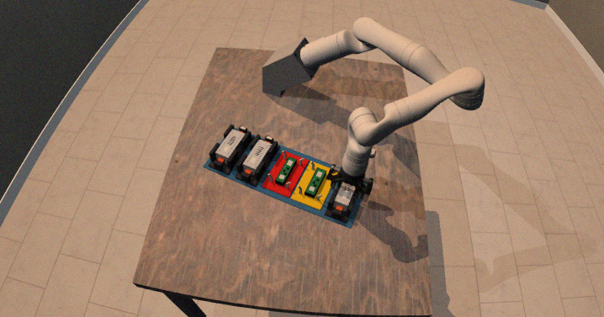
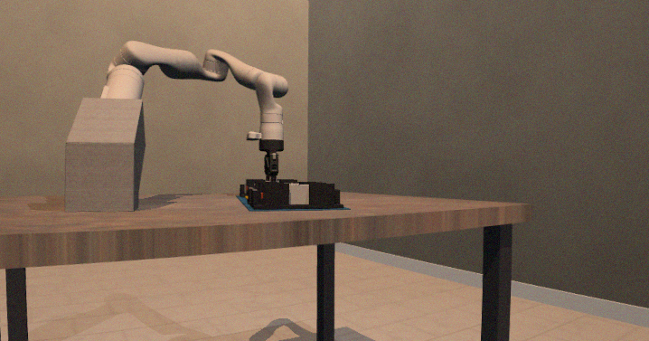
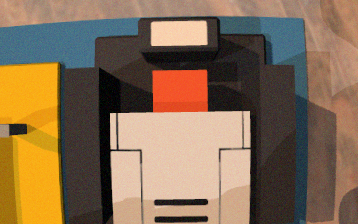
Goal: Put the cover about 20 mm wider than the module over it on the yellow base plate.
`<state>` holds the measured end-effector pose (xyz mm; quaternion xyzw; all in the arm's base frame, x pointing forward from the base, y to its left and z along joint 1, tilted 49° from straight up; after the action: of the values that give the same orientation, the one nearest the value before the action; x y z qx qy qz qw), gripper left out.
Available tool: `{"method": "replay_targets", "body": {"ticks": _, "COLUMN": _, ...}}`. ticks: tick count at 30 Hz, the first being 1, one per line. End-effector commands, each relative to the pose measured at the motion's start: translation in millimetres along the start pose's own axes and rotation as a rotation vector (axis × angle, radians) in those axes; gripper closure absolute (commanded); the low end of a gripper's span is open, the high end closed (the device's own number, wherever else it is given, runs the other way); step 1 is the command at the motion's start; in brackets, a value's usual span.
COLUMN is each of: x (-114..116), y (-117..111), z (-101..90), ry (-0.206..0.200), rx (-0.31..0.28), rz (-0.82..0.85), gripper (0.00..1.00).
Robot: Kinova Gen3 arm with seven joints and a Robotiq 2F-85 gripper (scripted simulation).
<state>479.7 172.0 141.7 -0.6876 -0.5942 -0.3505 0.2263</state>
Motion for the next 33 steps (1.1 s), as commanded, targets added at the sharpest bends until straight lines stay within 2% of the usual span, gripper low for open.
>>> {"method": "replay_targets", "body": {"ticks": 1, "x": 0, "y": 1, "z": -0.8, "ry": 0.000, "rx": -0.002, "rz": 0.000, "gripper": 0.00}}
{"method": "replay_targets", "body": {"ticks": 6, "x": 0, "y": 1, "z": -0.8, "ry": 0.000, "rx": -0.002, "rz": 0.000, "gripper": 0.00}}
{"method": "replay_targets", "body": {"ticks": 16, "x": 0, "y": 0, "z": -60.8, "ry": 0.000, "rx": -0.002, "rz": 0.000, "gripper": 0.00}}
{"method": "replay_targets", "body": {"ticks": 23, "x": 0, "y": 0, "z": -60.8, "ry": 0.000, "rx": -0.002, "rz": 0.000, "gripper": 0.00}}
{"method": "replay_targets", "body": {"ticks": 33, "x": 0, "y": 0, "z": -114.8, "ry": 0.000, "rx": -0.002, "rz": 0.000, "gripper": 0.00}}
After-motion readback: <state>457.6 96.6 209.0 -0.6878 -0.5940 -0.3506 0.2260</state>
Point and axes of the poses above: the point where the finger pads meet when closed, its own z axis out along the fingers, its own x axis across the jaws, y = z × x, the point moved 2 cm from there along -z, back along the fingers, and after that the axes turned 10 degrees about -z, right-handed, at the moved point
